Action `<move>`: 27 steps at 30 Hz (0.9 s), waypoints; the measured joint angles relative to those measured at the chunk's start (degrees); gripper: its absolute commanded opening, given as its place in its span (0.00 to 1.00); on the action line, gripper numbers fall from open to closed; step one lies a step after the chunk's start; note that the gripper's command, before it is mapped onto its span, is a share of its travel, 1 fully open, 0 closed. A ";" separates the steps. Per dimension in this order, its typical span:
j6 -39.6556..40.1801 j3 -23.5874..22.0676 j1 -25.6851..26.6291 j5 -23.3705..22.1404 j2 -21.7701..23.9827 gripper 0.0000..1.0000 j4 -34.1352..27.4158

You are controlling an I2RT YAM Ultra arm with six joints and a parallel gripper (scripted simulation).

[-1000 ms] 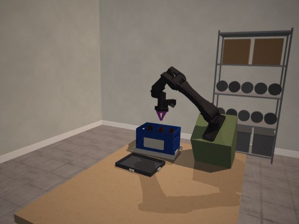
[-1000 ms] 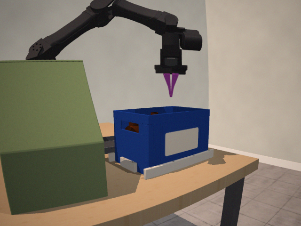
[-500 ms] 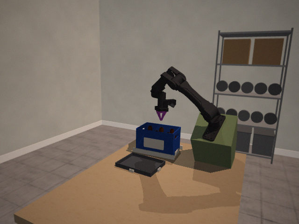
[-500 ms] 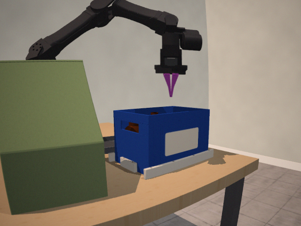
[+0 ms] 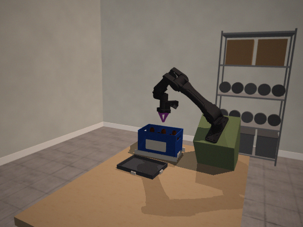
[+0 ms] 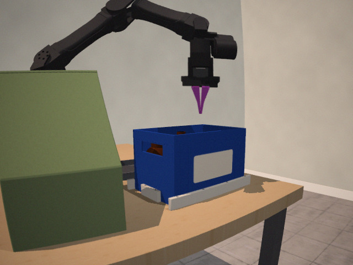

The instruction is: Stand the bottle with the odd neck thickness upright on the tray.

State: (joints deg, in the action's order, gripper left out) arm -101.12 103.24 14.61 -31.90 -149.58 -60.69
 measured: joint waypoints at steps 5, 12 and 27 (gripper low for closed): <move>2.89 0.00 0.00 0.00 0.00 0.00 0.00; 13.22 0.00 0.00 0.00 0.00 0.00 0.00; 38.62 0.00 0.00 0.00 -0.33 0.00 0.00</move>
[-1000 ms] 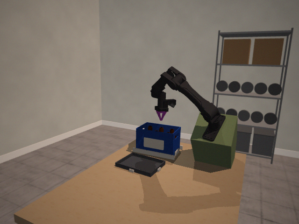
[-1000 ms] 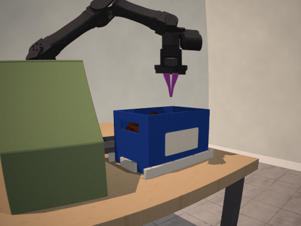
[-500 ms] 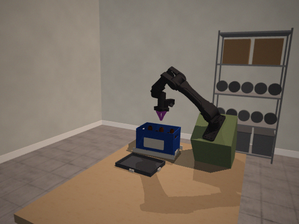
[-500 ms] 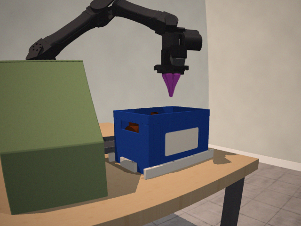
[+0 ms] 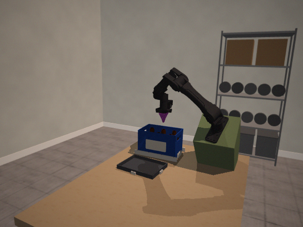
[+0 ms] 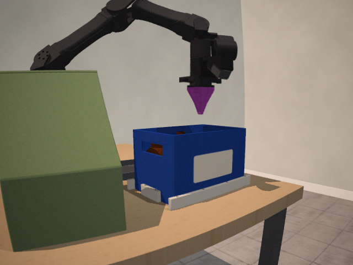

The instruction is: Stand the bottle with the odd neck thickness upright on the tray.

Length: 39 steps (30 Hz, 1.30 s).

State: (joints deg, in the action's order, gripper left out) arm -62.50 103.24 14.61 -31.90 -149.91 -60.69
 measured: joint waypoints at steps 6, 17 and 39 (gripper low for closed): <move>9.27 0.00 0.00 0.02 0.00 0.00 0.00; 28.26 0.00 0.00 0.07 -0.15 0.00 0.00; 50.71 0.48 0.00 0.17 -0.31 0.00 -0.68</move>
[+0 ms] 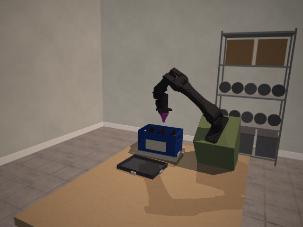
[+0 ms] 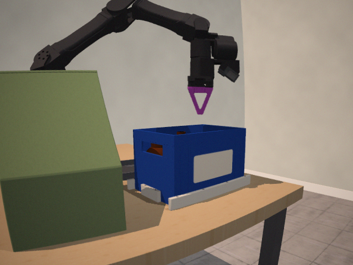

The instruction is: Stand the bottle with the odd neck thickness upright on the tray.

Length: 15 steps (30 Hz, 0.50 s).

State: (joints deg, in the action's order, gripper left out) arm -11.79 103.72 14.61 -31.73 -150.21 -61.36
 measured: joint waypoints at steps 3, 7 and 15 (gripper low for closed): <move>0.35 0.24 0.13 0.00 0.00 0.00 0.00; 0.57 0.24 0.31 0.00 0.00 0.00 -0.09; 0.70 0.24 0.33 0.00 0.00 0.00 -0.20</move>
State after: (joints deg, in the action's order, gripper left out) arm -11.09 103.96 14.94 -31.73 -150.21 -61.56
